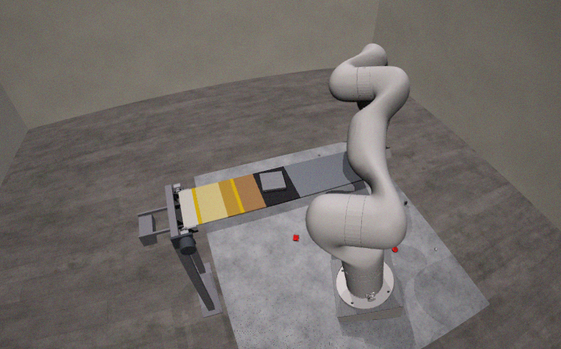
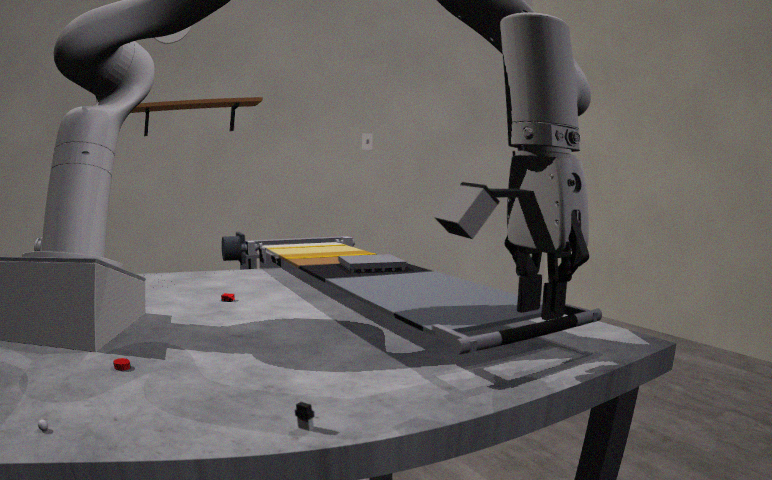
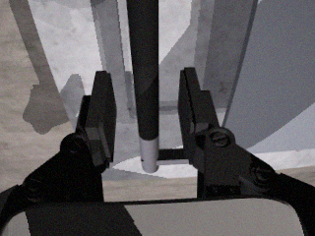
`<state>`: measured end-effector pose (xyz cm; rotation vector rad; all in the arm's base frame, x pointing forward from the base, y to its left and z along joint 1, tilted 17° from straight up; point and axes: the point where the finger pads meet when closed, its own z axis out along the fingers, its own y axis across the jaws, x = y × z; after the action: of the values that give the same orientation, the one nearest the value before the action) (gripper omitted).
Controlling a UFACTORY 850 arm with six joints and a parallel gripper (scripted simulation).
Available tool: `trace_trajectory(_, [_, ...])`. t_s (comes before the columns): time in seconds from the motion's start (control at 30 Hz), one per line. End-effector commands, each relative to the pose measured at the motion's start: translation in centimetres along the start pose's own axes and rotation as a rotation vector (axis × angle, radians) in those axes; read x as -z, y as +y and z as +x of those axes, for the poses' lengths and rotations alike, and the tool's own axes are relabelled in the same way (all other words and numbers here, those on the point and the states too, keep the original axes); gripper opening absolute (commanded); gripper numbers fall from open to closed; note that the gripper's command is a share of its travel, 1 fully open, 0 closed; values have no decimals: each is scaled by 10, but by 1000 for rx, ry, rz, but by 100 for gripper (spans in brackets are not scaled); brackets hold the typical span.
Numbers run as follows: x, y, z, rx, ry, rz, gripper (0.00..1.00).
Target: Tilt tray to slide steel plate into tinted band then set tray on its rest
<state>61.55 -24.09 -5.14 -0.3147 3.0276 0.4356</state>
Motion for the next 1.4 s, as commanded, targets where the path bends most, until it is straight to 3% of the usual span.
trace_trajectory(0.0, [1, -1, -1, 0, -2, 1, 40])
trace_trajectory(1.37, [-45, -1, -1, 0, -2, 1, 40])
